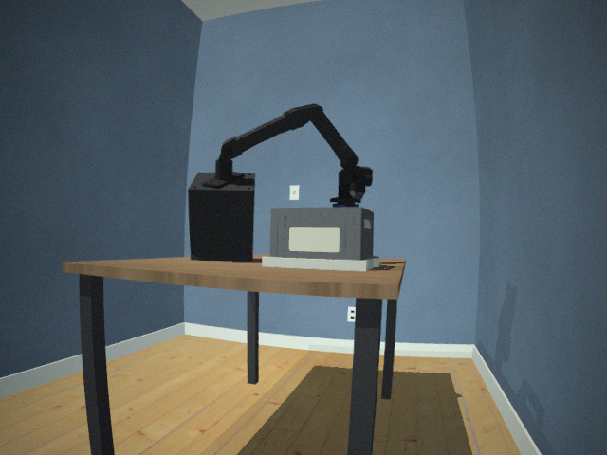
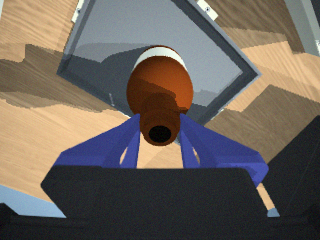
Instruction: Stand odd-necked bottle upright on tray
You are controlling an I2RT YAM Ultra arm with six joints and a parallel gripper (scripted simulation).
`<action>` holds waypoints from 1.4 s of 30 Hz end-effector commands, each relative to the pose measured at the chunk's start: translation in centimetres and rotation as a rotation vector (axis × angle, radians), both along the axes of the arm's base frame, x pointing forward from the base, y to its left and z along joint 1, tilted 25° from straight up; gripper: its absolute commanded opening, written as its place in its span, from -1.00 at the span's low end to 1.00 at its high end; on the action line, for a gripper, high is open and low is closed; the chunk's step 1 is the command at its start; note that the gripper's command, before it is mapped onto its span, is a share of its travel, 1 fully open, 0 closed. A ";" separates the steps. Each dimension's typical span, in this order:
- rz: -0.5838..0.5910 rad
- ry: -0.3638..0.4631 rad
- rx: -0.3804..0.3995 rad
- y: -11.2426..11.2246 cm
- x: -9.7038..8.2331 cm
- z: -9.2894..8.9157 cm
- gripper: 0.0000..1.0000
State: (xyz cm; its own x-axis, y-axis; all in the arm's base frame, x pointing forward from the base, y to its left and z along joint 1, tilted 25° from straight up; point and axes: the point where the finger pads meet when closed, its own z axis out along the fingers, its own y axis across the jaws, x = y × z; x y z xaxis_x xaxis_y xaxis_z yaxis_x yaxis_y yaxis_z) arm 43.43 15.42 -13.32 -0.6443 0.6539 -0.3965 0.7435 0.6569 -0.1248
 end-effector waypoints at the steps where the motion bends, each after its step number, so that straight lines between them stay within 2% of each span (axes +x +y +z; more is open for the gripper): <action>1: 0.022 -0.030 0.008 1.0 0.5 1.1 -1.00; 11: 0.022 -0.030 0.008 1.0 0.5 1.1 -1.00; 12: 0.022 -0.030 0.008 1.0 0.5 1.1 1.00; 42: 0.022 -0.028 0.007 0.9 0.5 1.1 1.00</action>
State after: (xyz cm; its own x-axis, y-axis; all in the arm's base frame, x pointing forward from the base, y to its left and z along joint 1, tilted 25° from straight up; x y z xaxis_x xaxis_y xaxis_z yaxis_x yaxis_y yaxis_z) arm 43.46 15.46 -13.28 -0.6441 0.6539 -0.3969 0.7434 0.6574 -0.1233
